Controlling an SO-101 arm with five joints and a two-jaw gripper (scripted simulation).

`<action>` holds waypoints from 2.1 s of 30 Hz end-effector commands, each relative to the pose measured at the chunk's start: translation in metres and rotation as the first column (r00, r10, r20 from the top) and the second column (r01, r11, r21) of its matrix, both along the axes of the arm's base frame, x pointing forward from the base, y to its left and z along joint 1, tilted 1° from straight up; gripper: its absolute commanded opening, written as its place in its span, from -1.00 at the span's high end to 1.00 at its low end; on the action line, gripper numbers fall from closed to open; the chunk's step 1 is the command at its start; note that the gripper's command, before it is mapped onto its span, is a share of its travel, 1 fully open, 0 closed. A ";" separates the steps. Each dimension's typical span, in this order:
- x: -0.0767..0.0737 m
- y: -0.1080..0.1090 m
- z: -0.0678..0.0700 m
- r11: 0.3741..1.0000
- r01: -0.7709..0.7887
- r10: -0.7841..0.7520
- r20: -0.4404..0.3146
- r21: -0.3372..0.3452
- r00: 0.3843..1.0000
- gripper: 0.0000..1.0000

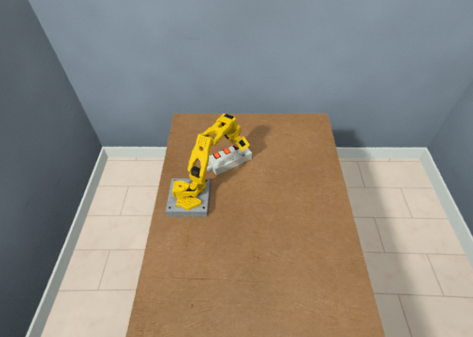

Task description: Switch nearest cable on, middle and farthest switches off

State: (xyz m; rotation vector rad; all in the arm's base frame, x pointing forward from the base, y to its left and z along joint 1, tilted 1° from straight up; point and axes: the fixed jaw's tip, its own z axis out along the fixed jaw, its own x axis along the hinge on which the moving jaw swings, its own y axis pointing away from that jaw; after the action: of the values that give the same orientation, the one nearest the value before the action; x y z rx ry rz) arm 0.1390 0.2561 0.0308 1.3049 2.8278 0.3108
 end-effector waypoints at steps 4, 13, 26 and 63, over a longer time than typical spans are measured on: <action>0.001 -0.001 0.001 1.000 -0.003 0.003 -0.005 -0.012 1.000 1.00; 0.001 -0.001 0.001 1.000 -0.003 0.003 -0.005 -0.012 1.000 1.00; 0.001 -0.001 0.001 1.000 -0.004 0.003 -0.006 -0.013 1.000 1.00; -0.039 -0.025 0.001 0.981 -0.103 0.090 -0.087 -0.163 0.992 1.00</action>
State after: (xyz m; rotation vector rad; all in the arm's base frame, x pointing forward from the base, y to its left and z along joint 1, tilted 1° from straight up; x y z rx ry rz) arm 0.1042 0.2325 0.0297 1.2035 2.9005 0.0224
